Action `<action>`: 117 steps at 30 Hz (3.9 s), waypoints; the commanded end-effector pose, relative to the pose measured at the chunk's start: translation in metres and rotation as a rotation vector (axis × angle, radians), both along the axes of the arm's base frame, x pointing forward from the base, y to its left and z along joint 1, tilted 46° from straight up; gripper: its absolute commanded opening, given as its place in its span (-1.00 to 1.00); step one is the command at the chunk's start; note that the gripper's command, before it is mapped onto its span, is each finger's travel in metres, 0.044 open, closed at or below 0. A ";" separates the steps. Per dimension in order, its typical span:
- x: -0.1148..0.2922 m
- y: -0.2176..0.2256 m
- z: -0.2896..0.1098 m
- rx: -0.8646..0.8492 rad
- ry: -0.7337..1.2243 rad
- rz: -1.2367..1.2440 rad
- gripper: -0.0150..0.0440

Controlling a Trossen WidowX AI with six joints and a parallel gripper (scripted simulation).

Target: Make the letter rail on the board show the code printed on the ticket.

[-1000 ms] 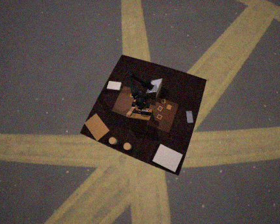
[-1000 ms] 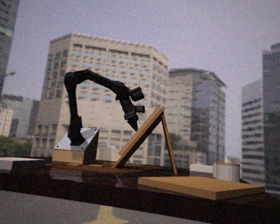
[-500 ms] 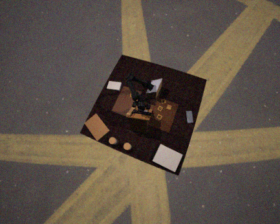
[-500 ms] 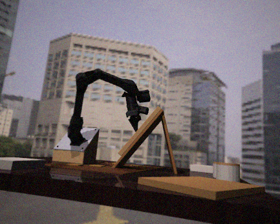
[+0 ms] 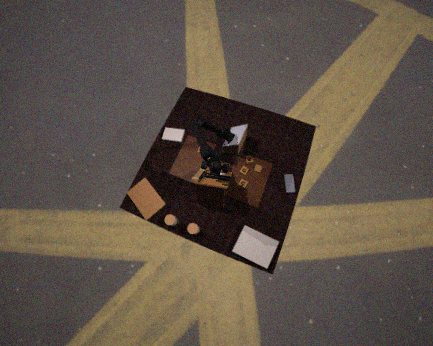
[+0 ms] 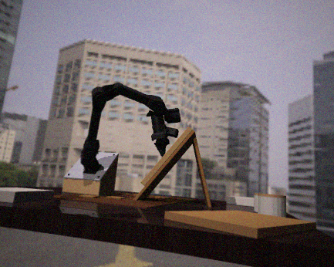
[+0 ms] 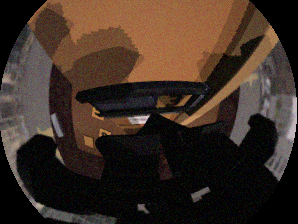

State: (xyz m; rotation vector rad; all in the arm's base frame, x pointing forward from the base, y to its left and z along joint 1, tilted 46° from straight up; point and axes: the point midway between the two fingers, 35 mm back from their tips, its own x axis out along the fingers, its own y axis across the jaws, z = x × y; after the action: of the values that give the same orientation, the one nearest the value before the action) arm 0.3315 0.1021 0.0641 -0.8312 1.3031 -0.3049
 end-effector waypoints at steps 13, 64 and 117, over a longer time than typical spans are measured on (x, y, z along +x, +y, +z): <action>0.008 -0.003 -0.003 -0.005 0.000 0.002 -0.49; 0.021 -0.010 -0.007 -0.005 -0.001 0.002 -0.49; 0.011 -0.013 0.007 -0.005 0.000 0.002 -0.49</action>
State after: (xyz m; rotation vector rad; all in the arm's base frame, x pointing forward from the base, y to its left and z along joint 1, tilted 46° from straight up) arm 0.3478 0.0896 0.0689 -0.8360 1.2995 -0.3013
